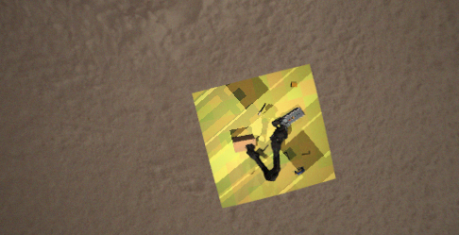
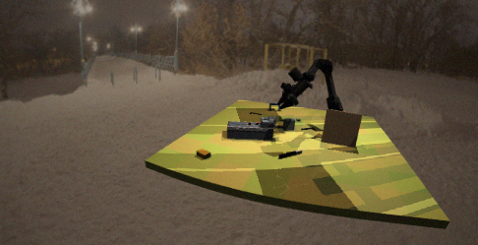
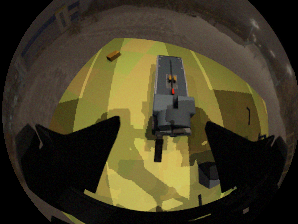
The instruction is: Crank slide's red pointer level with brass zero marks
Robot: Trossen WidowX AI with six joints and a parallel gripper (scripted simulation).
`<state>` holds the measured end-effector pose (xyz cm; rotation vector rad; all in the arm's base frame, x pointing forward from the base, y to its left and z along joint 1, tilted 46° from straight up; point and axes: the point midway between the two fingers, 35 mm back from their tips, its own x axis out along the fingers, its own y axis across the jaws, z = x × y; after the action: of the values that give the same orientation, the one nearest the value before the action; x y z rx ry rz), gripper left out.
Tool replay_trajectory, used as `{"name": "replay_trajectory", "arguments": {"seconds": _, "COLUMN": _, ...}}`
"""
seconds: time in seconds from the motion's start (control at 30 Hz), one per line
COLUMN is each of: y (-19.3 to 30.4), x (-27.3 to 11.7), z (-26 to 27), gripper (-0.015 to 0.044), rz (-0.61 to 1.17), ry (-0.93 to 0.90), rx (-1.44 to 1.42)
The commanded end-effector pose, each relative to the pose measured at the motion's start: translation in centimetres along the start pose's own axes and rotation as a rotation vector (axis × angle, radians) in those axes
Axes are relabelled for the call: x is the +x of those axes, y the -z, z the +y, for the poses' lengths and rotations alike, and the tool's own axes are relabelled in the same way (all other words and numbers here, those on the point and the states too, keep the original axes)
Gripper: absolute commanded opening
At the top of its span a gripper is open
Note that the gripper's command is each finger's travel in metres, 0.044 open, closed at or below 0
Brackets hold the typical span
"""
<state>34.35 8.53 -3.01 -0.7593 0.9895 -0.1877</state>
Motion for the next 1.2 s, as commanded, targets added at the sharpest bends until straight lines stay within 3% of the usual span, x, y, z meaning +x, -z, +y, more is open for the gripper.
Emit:
{"name": "replay_trajectory", "arguments": {"seconds": 0.0, "y": -1.6, "x": 1.0, "z": -0.6, "gripper": 0.0440, "rz": 0.008, "ry": 0.018, "rx": 0.011}}
{"name": "replay_trajectory", "arguments": {"seconds": 0.6, "y": -8.7, "x": 8.6, "z": -4.4, "gripper": 0.0440, "rz": 0.017, "ry": 0.083, "rx": 0.064}}
{"name": "replay_trajectory", "arguments": {"seconds": 0.93, "y": -4.2, "x": 13.2, "z": -4.5, "gripper": 0.0440, "rz": 0.017, "ry": 0.086, "rx": 0.063}}
{"name": "replay_trajectory", "arguments": {"seconds": 1.17, "y": -4.1, "x": 13.3, "z": -4.5, "gripper": 0.0440, "rz": 0.017, "ry": 0.086, "rx": 0.063}}
